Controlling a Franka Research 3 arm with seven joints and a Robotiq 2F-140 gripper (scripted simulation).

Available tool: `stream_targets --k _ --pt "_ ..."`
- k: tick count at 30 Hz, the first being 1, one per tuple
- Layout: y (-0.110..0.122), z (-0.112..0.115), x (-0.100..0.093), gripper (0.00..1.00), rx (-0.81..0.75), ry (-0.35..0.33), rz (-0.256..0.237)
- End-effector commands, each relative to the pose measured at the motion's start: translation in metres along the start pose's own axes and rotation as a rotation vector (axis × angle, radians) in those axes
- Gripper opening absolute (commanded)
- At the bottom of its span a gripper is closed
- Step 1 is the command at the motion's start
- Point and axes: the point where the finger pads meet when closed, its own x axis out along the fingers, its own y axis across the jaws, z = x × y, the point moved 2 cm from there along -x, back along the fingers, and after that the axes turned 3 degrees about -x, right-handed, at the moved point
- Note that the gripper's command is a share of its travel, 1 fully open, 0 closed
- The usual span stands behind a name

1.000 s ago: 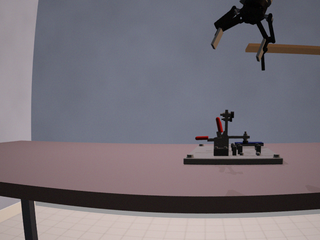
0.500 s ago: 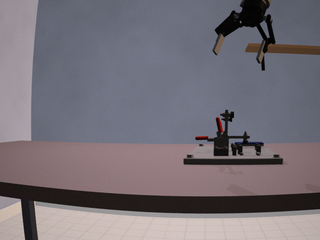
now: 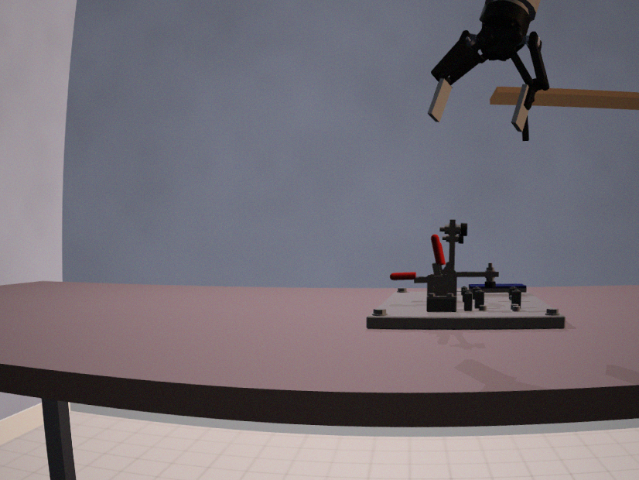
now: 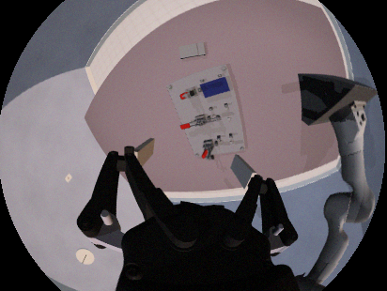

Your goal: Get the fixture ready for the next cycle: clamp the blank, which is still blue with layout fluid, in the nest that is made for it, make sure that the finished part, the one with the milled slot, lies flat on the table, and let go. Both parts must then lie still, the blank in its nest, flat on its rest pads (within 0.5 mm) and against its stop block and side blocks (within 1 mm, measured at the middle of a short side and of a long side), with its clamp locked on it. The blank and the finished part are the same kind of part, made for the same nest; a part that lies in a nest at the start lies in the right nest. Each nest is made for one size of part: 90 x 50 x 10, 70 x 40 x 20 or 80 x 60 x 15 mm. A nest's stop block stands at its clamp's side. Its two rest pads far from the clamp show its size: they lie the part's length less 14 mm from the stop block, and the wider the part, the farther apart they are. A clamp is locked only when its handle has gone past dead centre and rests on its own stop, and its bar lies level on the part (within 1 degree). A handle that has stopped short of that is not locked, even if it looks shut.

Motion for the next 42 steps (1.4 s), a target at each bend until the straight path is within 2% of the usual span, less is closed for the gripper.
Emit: stream_targets --k 1,12,13,31,32,42 --pt "-0.001 -0.002 -0.002 1.00 0.064 0.009 0.000" --pt "-0.001 -0.002 -0.002 1.00 0.064 0.009 0.000" --pt "-0.001 -0.014 0.005 1.00 0.191 0.050 0.025" --pt "-0.001 -0.014 0.005 1.00 0.191 0.050 0.025" --pt "-0.001 -0.027 0.012 1.00 0.316 0.096 0.045" --pt "-0.001 -0.027 0.012 1.00 0.316 0.096 0.045"
